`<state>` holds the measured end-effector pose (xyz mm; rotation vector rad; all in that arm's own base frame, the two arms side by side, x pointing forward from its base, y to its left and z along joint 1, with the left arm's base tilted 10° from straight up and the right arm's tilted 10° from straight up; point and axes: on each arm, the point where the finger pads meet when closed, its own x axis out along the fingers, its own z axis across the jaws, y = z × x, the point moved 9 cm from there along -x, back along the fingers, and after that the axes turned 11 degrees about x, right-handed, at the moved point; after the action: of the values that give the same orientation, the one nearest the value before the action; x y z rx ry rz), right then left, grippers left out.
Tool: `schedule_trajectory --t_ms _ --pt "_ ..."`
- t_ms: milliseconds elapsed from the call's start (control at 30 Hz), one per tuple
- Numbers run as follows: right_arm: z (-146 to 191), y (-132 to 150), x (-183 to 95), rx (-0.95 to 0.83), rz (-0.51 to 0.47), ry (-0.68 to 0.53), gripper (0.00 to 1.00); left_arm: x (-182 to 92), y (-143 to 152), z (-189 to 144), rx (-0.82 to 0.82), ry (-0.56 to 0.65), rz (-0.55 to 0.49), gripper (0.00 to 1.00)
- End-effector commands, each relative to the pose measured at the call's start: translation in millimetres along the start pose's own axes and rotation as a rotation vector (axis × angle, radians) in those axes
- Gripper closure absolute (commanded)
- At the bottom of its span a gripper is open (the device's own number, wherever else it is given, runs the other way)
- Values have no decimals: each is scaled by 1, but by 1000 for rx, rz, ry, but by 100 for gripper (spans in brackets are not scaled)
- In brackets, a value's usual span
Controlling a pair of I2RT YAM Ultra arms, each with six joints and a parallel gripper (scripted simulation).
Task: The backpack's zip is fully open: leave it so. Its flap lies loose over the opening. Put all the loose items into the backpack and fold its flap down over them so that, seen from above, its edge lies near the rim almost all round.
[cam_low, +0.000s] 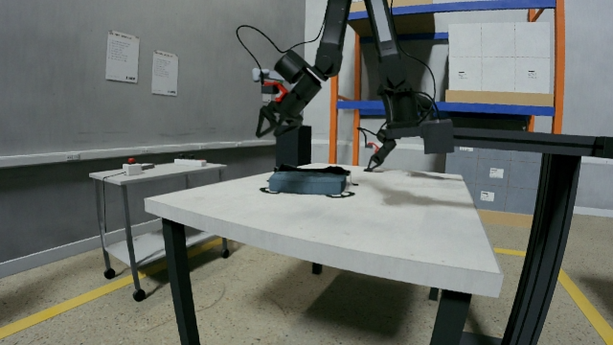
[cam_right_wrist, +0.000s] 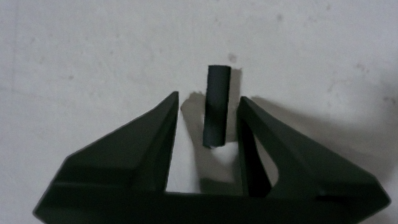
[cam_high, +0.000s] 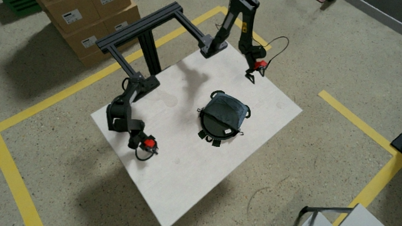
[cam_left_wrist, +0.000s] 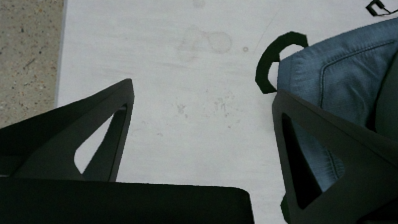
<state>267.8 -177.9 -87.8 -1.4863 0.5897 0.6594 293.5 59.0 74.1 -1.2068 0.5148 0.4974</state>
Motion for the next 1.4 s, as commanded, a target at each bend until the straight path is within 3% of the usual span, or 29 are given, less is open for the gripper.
schedule_trajectory --t_ms 0,267,300,467,500,733,767,933,967,1367 --pt "-6 -12 11 -35 -60 5 59 0 -4 1 4 -2 -14 10" --pt "-9 -16 10 -42 -68 12 59 0 -4 1 4 -2 -14 10" --pt "-9 -15 9 -42 -68 12 68 0 -4 1 4 -2 -14 10" --pt "-10 -14 9 -42 -67 15 68 0 -4 1 4 -2 -14 10" --pt "-9 -13 8 -39 -64 13 76 0 -4 1 4 -2 -14 10" --pt "-2 -3 5 -24 -42 0 76 0 -4 1 4 -2 -14 10" --pt "0 -1 4 -21 -38 -2 85 0 -4 1 4 -2 -14 10" --pt "2 3 3 -15 -29 -6 85 0 -4 1 4 -2 -14 10" --pt "2 4 2 -15 -29 -5 93 0 -4 1 4 -2 -14 10" --pt "-1 0 -2 -21 -44 9 93 0 -4 1 4 -2 -14 10"
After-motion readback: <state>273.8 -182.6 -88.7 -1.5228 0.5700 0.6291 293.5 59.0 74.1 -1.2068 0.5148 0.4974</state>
